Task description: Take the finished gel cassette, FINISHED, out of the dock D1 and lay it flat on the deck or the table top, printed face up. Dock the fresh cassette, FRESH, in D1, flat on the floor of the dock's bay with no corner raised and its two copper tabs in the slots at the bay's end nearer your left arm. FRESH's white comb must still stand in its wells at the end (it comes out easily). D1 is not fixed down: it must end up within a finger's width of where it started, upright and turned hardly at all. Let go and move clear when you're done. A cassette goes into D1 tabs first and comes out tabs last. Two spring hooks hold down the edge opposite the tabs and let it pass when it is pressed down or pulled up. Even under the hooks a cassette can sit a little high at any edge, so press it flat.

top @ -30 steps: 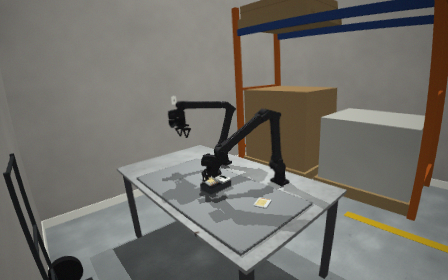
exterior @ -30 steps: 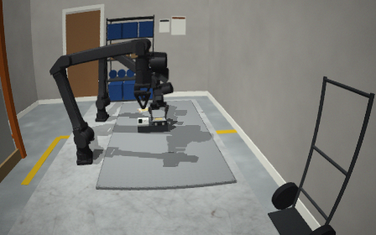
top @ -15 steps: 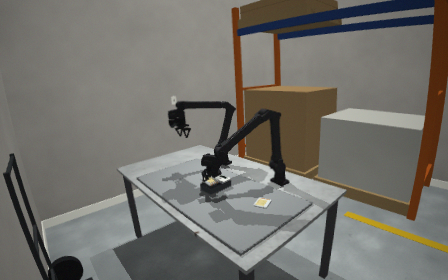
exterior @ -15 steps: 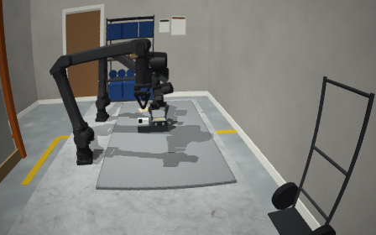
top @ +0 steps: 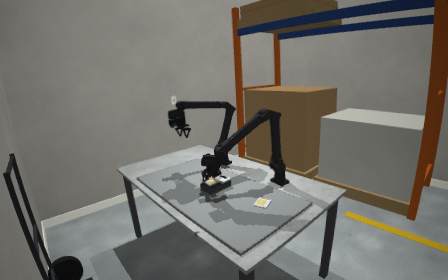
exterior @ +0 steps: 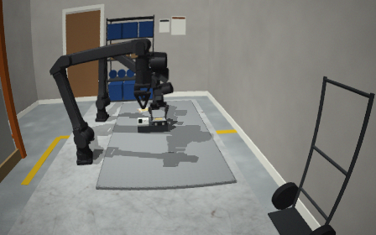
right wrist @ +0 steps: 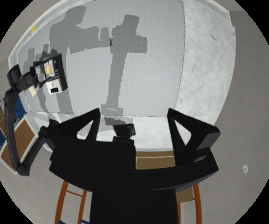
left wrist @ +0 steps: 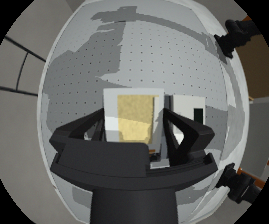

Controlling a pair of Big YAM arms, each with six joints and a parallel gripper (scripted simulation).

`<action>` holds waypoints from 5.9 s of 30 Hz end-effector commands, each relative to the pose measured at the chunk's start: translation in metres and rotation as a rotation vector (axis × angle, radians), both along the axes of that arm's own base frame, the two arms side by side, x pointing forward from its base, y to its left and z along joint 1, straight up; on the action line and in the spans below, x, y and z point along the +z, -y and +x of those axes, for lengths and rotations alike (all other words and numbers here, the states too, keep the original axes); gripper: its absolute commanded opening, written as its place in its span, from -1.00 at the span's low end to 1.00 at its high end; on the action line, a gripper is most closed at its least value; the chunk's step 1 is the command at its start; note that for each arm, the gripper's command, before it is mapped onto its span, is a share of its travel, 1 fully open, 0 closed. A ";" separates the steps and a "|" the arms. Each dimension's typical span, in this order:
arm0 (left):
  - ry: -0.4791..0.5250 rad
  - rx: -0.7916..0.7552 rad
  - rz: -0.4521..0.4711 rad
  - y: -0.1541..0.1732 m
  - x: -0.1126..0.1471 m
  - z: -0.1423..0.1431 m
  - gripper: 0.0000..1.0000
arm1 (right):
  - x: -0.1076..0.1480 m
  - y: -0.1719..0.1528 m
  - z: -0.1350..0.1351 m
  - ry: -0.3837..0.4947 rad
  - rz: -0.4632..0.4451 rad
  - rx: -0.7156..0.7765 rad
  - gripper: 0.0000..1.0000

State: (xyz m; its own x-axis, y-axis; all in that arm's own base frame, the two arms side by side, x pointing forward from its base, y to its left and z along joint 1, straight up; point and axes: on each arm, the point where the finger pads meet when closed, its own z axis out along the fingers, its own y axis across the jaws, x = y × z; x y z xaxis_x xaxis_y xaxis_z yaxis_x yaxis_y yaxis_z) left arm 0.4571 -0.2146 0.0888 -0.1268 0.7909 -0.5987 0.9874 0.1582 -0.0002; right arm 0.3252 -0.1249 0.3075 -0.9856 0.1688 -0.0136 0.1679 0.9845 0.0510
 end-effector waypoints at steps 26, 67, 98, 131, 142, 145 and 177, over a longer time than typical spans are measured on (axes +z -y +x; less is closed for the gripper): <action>0.051 -0.006 -0.013 0.011 0.022 0.019 -1.00 | 0.018 0.005 0.010 0.018 -0.005 0.006 1.00; 0.060 -0.007 -0.015 0.012 0.027 0.023 -1.00 | 0.018 0.005 0.010 0.018 -0.005 0.006 1.00; 0.059 -0.007 -0.015 0.012 0.029 0.023 -1.00 | 0.018 0.005 0.010 0.018 -0.005 0.006 1.00; 0.054 -0.007 -0.013 0.011 0.027 0.019 -1.00 | 0.018 0.005 0.010 0.018 -0.005 0.006 1.00; 0.049 -0.008 -0.012 0.010 0.025 0.017 -1.00 | 0.018 0.005 0.010 0.018 -0.005 0.006 1.00; 0.049 -0.008 -0.012 0.010 0.025 0.017 -1.00 | 0.018 0.005 0.010 0.018 -0.005 0.006 1.00; 0.041 -0.008 -0.010 0.010 0.021 0.014 -1.00 | 0.018 0.005 0.010 0.018 -0.005 0.006 1.00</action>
